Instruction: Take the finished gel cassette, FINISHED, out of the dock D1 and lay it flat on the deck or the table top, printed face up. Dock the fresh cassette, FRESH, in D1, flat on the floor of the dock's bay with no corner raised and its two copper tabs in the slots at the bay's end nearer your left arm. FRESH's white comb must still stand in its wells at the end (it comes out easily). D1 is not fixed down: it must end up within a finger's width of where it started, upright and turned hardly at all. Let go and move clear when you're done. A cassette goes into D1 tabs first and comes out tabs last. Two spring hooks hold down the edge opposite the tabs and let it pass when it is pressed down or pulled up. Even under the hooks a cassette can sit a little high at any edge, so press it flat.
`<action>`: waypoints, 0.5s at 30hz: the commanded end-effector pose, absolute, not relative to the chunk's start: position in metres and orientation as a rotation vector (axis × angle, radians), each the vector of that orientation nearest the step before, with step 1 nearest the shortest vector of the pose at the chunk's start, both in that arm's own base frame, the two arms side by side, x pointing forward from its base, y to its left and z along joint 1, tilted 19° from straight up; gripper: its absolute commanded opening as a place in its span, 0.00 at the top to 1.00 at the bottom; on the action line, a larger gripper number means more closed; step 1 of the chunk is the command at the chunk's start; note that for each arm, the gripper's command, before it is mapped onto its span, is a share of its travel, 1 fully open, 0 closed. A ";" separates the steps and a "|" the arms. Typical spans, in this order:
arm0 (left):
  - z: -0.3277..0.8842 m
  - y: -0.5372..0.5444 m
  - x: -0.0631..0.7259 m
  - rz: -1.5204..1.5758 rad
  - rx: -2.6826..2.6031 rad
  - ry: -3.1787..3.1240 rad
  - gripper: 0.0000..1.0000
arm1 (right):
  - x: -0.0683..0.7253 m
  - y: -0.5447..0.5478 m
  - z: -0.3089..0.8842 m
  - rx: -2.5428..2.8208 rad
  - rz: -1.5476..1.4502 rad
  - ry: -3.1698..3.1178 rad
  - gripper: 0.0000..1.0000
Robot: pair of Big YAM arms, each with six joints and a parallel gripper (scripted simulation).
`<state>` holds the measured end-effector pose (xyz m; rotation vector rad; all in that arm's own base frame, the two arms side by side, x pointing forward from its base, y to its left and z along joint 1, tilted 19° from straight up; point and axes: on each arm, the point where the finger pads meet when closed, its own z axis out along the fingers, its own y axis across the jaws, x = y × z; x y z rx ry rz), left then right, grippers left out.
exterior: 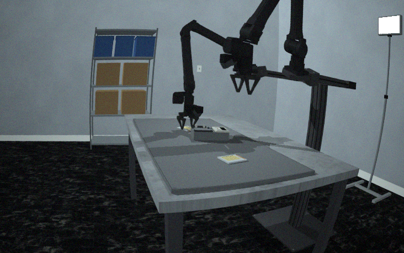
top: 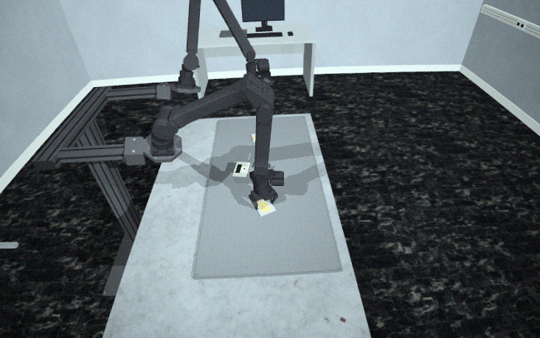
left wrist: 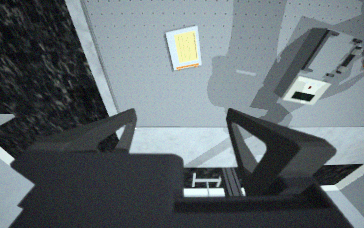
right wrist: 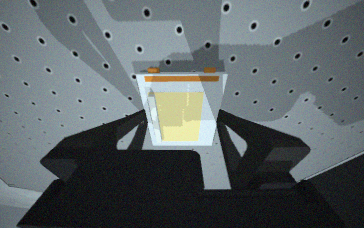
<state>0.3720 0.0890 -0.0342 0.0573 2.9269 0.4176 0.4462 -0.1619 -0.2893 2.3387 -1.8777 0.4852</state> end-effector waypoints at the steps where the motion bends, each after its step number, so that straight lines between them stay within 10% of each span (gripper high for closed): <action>1: -0.027 0.084 0.373 0.419 0.064 2.916 0.00 | 0.447 -0.161 -0.287 2.340 0.484 -1.876 1.00; 15: -0.027 0.084 0.373 0.419 0.064 2.916 0.00 | 0.447 -0.161 -0.285 2.346 0.477 -1.869 1.00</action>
